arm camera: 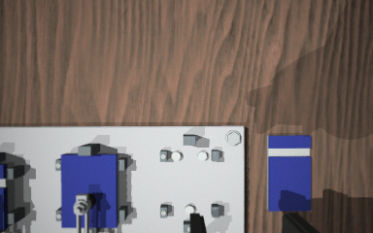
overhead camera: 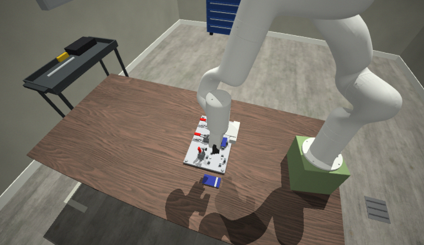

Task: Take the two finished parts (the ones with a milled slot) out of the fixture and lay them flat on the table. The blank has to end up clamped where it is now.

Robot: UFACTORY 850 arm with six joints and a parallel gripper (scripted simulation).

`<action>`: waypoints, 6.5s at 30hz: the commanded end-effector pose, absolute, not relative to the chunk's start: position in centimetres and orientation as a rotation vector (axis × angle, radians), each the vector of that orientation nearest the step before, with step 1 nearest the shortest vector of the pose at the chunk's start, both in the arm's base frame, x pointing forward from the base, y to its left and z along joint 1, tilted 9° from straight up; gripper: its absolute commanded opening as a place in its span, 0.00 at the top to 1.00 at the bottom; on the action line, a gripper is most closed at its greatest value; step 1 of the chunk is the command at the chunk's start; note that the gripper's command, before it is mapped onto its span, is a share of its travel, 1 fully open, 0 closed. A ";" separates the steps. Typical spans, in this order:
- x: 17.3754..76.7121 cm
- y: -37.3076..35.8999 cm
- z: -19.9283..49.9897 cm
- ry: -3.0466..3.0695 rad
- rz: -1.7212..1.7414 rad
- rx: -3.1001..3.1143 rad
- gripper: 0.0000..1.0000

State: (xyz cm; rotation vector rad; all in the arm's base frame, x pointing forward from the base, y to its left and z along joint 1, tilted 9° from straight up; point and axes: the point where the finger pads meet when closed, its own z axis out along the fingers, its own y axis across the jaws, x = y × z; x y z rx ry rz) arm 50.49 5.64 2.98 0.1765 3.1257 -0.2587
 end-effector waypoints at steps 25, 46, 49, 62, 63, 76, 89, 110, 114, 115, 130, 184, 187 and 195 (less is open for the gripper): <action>48.2 -18.4 7.1 3.118 -0.252 0.172 0.52; 48.1 -18.4 7.1 3.118 -0.252 0.172 0.52; 48.1 -18.4 7.1 3.118 -0.252 0.172 0.52; 48.1 -18.9 4.3 3.118 -0.253 0.172 0.52; 48.1 -18.9 3.8 3.118 -0.253 0.172 0.52; 48.1 -19.4 1.2 3.118 -0.253 0.172 0.52; 50.5 -19.6 1.3 3.118 -0.253 0.172 0.52; 61.9 -20.9 1.5 3.118 -0.252 0.172 0.52; 62.6 -20.9 1.5 3.118 -0.252 0.172 0.52; 62.7 -20.9 1.5 3.118 -0.252 0.172 0.52; 62.7 -21.1 0.3 3.118 -0.252 0.172 0.52; 62.7 -22.1 -5.4 3.118 -0.253 0.172 0.52; 62.7 -22.1 -5.7 3.118 -0.253 0.172 0.52; 62.8 -22.3 -6.8 3.118 -0.253 0.172 0.52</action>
